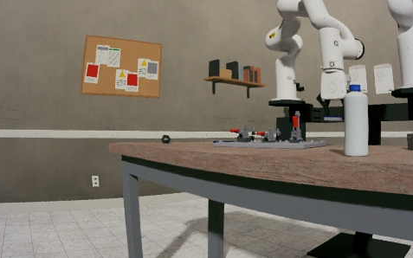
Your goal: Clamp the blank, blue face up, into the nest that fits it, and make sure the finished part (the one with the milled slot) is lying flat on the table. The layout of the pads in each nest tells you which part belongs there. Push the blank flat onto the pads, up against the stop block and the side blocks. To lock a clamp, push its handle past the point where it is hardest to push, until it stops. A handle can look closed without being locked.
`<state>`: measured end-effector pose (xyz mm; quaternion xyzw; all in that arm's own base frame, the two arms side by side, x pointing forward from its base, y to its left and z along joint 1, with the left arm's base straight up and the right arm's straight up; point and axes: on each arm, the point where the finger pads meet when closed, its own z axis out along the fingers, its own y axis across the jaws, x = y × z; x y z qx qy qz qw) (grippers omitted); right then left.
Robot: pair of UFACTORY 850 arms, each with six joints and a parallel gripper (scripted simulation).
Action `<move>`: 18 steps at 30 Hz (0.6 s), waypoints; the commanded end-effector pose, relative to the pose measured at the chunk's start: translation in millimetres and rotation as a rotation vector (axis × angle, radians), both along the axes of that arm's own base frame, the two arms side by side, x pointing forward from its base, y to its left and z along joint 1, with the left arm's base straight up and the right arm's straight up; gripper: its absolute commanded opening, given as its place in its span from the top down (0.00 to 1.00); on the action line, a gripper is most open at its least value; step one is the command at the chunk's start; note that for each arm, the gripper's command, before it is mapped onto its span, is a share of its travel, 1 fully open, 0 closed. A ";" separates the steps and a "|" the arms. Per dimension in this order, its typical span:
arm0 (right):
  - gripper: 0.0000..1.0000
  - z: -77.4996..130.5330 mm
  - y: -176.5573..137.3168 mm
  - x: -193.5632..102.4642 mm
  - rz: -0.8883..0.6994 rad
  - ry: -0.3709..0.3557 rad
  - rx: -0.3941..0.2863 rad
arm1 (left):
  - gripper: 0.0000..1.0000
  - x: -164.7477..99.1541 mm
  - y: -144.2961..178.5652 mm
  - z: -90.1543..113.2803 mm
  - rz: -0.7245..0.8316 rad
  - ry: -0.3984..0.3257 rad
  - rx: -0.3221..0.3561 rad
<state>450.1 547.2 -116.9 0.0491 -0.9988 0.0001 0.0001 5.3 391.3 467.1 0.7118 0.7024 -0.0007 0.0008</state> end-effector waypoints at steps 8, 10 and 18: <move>1.00 -2.9 0.9 0.8 0.000 -0.001 0.002 | 0.00 0.0 0.4 0.9 0.000 0.000 0.002; 1.00 -2.9 0.9 0.8 0.000 -0.001 0.002 | 0.00 0.0 0.4 0.9 0.000 0.000 0.002; 1.00 -15.2 0.9 0.8 0.000 -0.001 0.002 | 0.00 0.0 0.4 0.9 0.000 0.000 0.002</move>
